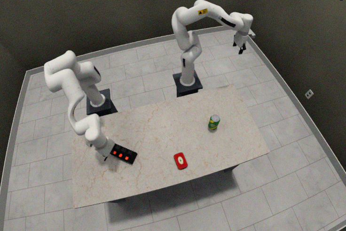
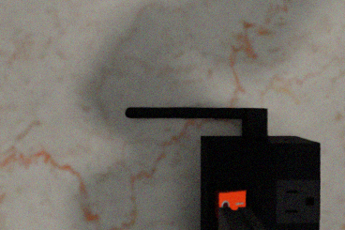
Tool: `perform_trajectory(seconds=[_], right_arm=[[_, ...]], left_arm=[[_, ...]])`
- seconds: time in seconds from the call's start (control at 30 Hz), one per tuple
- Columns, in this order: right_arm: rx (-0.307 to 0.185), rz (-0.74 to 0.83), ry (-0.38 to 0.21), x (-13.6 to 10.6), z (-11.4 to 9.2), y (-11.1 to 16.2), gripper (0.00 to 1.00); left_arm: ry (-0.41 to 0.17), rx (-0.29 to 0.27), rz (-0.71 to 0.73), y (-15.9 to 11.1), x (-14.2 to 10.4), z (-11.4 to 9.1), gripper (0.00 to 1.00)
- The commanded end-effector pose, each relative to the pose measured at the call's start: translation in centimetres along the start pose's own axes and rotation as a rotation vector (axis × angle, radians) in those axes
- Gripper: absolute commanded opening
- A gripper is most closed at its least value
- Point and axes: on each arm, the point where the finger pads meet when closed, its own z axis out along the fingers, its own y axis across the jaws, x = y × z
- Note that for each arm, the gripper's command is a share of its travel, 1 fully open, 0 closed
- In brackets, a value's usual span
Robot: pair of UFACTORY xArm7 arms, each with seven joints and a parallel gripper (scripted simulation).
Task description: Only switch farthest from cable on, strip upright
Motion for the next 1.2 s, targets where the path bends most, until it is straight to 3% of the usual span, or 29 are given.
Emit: perform_trajectory(seconds=[0.0, 1.17], right_arm=[[0.003, 0.0, -0.003, -0.1, 0.3, -0.1, 0.0], [0.003, 0.0, -0.003, 0.0, 3.6, -0.1, 0.0]], left_arm=[[0.004, -0.001, 0.0, 0.0, 0.1, -0.2, 1.0], [0.004, -0.001, 0.0, 0.0, 0.1, -0.2, 1.0]])
